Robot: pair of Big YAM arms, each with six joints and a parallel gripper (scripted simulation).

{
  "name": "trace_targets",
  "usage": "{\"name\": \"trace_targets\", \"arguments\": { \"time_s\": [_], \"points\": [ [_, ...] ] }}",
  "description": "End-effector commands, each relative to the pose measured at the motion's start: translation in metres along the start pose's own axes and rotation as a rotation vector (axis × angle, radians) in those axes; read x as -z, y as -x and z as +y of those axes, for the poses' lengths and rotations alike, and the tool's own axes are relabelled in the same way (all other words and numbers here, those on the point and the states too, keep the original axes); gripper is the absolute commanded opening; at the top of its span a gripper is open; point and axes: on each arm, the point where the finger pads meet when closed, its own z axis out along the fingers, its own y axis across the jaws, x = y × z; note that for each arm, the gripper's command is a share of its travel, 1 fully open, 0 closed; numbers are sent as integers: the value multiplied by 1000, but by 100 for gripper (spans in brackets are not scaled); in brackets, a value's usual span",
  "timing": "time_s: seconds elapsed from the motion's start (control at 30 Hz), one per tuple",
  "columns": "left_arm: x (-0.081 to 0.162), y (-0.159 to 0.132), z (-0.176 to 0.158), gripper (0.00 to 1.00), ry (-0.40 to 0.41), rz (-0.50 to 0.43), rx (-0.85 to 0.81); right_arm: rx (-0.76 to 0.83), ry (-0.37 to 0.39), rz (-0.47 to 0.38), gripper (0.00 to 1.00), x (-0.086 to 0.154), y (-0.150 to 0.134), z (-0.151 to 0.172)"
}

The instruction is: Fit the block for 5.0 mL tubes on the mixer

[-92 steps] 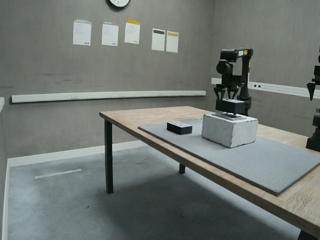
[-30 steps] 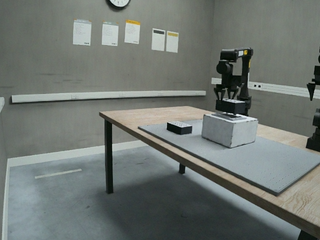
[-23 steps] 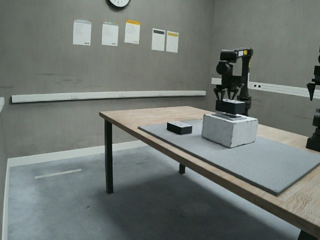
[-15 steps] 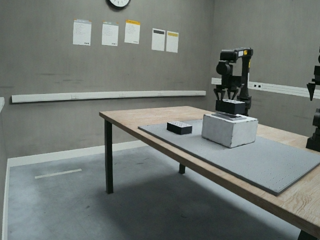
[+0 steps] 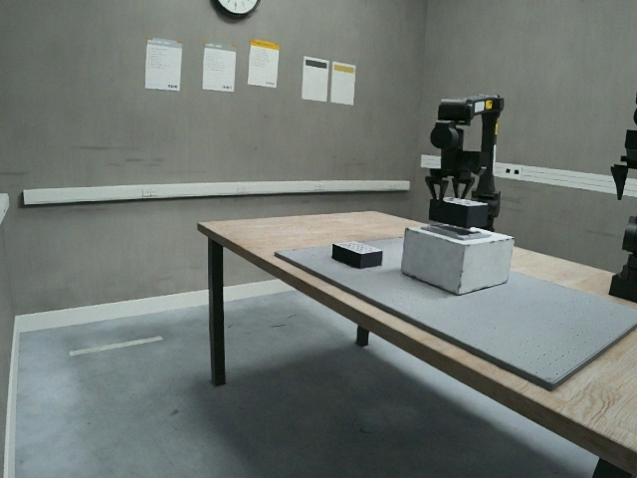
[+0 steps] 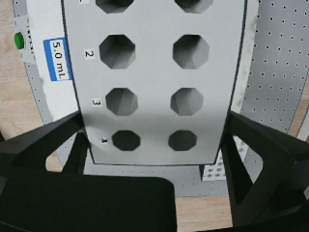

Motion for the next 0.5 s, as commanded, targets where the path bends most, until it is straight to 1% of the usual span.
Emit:
{"name": "trace_targets", "arguments": {
  "time_s": [0.0,0.47],
  "points": [
    [19,12,0,100,6,-50,-3,11,-167,-82,0,89,17,-19],
    [3,2,-2,100,-1,-7,-2,13,-171,-83,0,93,17,-17]
  ]
}}
